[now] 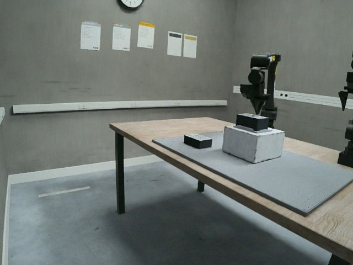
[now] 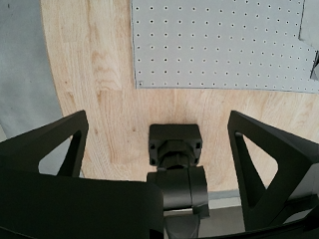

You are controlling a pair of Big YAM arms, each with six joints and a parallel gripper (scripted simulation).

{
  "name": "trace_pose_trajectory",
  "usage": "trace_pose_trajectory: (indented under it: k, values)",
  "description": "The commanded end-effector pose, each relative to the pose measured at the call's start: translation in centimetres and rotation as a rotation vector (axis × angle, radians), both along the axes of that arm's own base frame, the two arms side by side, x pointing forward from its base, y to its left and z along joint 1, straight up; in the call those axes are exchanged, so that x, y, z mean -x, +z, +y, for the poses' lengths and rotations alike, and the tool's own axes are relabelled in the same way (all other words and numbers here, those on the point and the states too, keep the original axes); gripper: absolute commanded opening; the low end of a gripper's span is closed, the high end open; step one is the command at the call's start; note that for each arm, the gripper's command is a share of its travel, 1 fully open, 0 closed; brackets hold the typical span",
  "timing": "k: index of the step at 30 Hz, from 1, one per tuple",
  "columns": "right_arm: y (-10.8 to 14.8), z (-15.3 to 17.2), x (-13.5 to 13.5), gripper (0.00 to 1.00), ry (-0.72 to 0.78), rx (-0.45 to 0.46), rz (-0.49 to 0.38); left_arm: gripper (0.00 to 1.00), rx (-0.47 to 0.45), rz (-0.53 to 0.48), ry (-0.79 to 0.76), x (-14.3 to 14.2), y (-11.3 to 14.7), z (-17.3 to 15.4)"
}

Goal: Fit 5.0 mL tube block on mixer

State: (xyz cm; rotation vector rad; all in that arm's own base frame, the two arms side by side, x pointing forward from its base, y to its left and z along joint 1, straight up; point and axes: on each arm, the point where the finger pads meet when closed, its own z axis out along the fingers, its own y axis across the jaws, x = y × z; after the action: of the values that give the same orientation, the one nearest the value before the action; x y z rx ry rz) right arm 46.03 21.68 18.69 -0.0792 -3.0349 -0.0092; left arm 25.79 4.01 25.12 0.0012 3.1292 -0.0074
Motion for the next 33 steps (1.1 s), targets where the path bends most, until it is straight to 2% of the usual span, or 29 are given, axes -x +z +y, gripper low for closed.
trace_pose_trajectory:
  k: [1,3,10,16,22,23,33]
  values:
    - [5.7,0.0,-2.4,0.0,-0.005,-0.046,-0.105,1.0,-0.003,-0.009,-0.001,-0.4,0.4,0.2]
    - [6.3,0.0,-2.4,0.0,0.001,-0.048,-0.11,1.0,-0.002,-0.004,-0.001,-0.3,0.2,0.2]
    - [6.0,0.1,-2.6,0.0,-0.008,-0.04,-0.09,1.0,-0.002,-0.003,-0.001,-0.3,0.1,0.2]
    - [6.4,0.2,-3.0,0.0,-0.008,-0.036,-0.079,1.0,-0.006,-0.026,-0.001,-0.8,1.1,0.2]
    - [5.5,0.3,-3.0,0.0,-0.007,-0.036,-0.077,1.0,-0.009,-0.042,-0.001,-1.2,1.7,0.3]
    - [5.9,0.6,-2.7,1.0,-0.007,-0.038,-0.081,1.0,-0.01,-0.046,-0.001,-1.3,1.8,0.3]
    - [10.6,2.3,-0.6,1.0,0.003,-0.057,-0.119,1.0,-0.012,-0.059,-0.002,-1.5,2.3,0.3]
